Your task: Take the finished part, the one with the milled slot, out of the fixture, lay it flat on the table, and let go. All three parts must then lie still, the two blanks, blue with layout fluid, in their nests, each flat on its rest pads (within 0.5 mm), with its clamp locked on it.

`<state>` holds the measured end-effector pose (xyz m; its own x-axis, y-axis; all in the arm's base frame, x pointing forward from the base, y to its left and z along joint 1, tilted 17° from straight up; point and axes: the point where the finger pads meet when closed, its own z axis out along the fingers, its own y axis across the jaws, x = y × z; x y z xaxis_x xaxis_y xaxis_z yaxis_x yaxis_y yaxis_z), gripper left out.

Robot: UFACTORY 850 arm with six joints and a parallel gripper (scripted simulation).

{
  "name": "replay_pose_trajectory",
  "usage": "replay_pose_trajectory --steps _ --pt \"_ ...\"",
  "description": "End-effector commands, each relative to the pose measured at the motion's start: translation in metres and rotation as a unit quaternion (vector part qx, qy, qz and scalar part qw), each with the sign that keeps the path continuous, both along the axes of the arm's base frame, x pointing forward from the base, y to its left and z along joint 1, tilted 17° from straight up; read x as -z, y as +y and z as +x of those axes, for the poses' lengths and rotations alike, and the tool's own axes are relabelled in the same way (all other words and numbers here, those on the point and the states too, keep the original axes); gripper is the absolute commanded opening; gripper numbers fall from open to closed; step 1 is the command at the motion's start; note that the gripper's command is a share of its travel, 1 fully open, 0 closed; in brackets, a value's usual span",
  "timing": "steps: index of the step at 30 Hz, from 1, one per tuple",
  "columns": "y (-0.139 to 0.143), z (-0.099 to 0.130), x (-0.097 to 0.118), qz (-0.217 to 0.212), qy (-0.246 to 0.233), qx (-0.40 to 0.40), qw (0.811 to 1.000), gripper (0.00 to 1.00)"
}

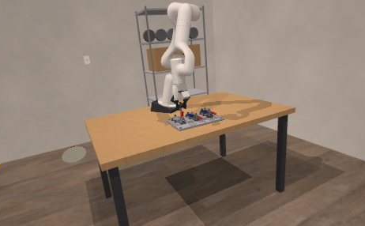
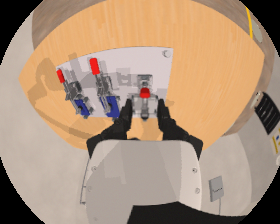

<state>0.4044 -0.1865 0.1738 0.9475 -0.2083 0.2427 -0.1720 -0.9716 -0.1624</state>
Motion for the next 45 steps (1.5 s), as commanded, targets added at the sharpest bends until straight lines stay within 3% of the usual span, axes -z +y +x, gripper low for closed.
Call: replay_pose_trajectory --steps 1,15,16,45 --pt "-0.0004 0.0005 -0.0009 0.000 0.000 0.000 1.000 0.47" --pt "-0.0004 0.0005 -0.0010 0.000 0.000 0.000 1.000 0.47" --pt "-0.0004 0.0005 -0.0009 0.000 0.000 0.000 1.000 1.00" --pt "0.0005 0.0022 0.0060 0.000 0.000 0.000 1.000 1.00"
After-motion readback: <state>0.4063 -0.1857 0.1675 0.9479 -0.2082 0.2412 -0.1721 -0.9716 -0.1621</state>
